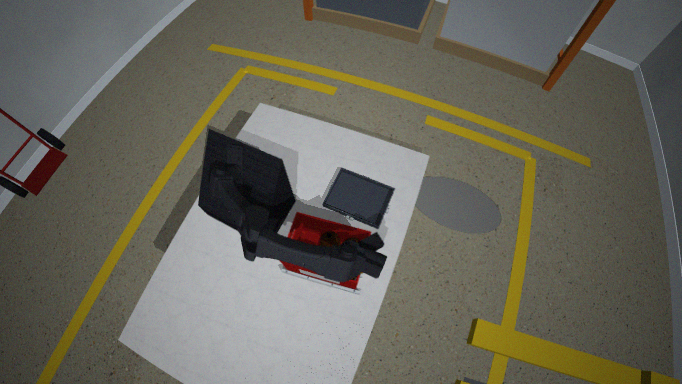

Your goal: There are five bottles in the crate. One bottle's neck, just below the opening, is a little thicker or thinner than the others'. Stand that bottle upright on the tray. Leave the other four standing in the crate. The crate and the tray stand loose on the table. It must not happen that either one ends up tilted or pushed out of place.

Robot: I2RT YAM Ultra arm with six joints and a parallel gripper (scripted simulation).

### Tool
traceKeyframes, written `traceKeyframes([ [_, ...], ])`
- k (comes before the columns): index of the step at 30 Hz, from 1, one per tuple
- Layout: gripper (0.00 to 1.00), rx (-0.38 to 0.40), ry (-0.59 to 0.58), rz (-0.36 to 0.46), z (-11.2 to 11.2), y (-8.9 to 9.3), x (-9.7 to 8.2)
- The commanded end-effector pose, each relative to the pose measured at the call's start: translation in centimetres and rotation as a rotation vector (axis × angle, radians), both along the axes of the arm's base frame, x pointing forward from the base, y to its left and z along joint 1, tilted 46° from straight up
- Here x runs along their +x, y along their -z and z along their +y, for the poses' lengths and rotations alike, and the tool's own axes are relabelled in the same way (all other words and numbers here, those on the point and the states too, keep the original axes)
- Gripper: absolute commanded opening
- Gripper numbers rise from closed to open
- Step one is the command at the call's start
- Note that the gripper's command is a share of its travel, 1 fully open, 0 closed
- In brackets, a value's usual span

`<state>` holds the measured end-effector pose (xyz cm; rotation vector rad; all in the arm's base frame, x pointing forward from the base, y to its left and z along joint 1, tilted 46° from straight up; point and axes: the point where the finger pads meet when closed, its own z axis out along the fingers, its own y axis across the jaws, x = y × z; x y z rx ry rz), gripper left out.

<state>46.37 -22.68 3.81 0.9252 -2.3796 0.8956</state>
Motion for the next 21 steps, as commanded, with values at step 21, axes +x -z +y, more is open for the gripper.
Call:
traceKeyframes([
  [21, 0.61, -0.001, -0.02, -0.035, 1.14, -1.25, 0.96],
])
